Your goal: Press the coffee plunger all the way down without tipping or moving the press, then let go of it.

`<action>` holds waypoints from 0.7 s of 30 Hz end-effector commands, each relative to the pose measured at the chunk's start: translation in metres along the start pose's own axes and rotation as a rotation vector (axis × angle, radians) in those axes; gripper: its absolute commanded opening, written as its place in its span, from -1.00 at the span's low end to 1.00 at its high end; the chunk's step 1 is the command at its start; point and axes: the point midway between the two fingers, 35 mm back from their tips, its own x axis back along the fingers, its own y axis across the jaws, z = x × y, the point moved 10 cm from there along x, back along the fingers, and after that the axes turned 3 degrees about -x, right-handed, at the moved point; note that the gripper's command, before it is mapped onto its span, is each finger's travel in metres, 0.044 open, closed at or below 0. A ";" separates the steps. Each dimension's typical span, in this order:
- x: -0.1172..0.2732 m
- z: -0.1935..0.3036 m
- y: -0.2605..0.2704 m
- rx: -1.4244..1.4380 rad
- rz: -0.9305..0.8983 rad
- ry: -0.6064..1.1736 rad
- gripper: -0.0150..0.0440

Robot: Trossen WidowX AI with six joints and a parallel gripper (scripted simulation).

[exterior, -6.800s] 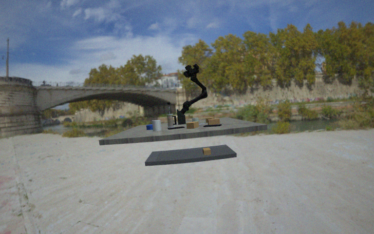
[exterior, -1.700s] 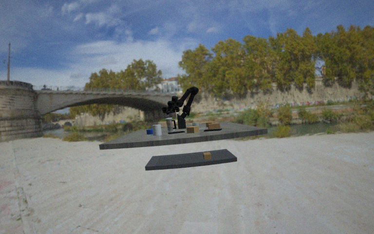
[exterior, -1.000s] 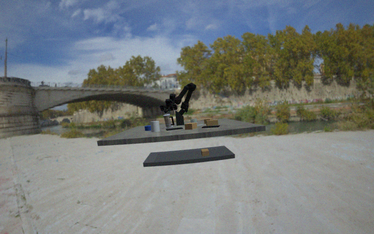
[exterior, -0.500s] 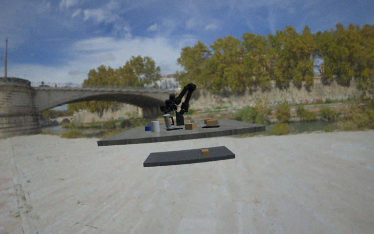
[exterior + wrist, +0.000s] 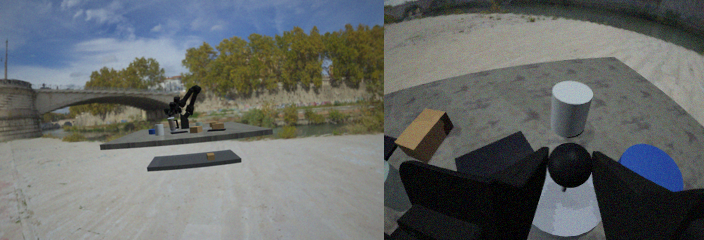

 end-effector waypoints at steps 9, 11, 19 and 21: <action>0.000 0.000 0.000 0.000 0.000 0.001 0.27; 0.000 0.000 0.000 0.000 0.000 0.001 0.44; 0.000 0.000 0.000 0.000 0.000 0.001 1.00; 0.001 -0.001 0.000 0.000 0.001 0.001 1.00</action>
